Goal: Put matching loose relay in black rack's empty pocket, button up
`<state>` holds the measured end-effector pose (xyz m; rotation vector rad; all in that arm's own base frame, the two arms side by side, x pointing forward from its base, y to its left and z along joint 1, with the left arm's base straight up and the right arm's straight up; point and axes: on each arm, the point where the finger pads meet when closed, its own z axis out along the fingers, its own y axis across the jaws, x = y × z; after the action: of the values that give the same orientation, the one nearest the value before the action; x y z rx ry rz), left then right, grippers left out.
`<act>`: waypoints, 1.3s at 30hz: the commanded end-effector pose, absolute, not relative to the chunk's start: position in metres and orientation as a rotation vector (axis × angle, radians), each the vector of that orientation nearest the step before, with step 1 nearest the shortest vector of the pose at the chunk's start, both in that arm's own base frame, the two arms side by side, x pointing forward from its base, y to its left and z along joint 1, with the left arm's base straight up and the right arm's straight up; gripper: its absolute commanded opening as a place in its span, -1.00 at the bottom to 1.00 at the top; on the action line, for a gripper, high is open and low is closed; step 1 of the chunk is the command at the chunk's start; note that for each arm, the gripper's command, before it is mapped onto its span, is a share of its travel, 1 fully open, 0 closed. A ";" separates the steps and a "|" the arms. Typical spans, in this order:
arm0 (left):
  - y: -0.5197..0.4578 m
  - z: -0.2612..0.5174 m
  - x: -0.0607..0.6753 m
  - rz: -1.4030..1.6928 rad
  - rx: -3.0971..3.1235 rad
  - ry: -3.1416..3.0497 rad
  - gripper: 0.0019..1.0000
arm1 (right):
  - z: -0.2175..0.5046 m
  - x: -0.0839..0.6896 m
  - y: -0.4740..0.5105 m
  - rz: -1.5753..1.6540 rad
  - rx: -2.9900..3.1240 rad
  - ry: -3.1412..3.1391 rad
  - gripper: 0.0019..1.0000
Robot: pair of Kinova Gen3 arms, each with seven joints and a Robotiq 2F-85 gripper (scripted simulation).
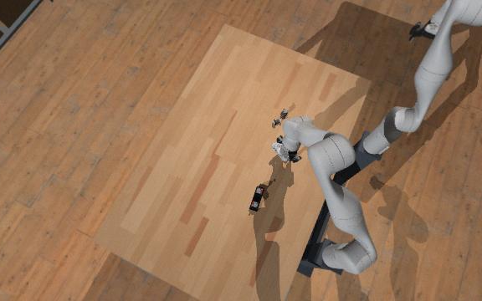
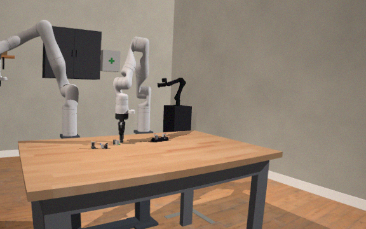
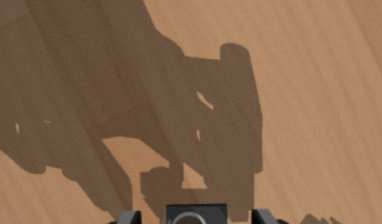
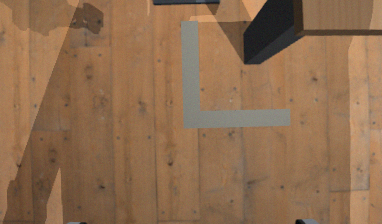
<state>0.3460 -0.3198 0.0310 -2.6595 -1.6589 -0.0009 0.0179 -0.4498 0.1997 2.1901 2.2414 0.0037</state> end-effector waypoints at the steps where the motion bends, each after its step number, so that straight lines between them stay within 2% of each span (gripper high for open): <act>1: -0.320 0.029 0.345 0.000 -2.655 -1.668 0.15 | 0.200 0.015 -0.450 0.000 2.185 2.257 1.00; 30: -0.320 0.029 0.345 0.000 -2.655 -1.668 0.15 | 0.200 0.015 -0.450 0.000 2.185 2.257 1.00; 31: -0.320 0.029 0.345 0.000 -2.655 -1.668 -0.31 | 0.200 0.015 -0.450 0.000 2.185 2.257 1.00; 39: -0.320 0.029 0.345 0.000 -2.655 -1.668 -0.31 | 0.200 0.015 -0.450 0.000 2.185 2.257 1.00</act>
<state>0.3460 -0.3199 0.0310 -2.6597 -1.6587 -0.0011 0.0179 -0.4498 0.1997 2.1901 2.2414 0.0037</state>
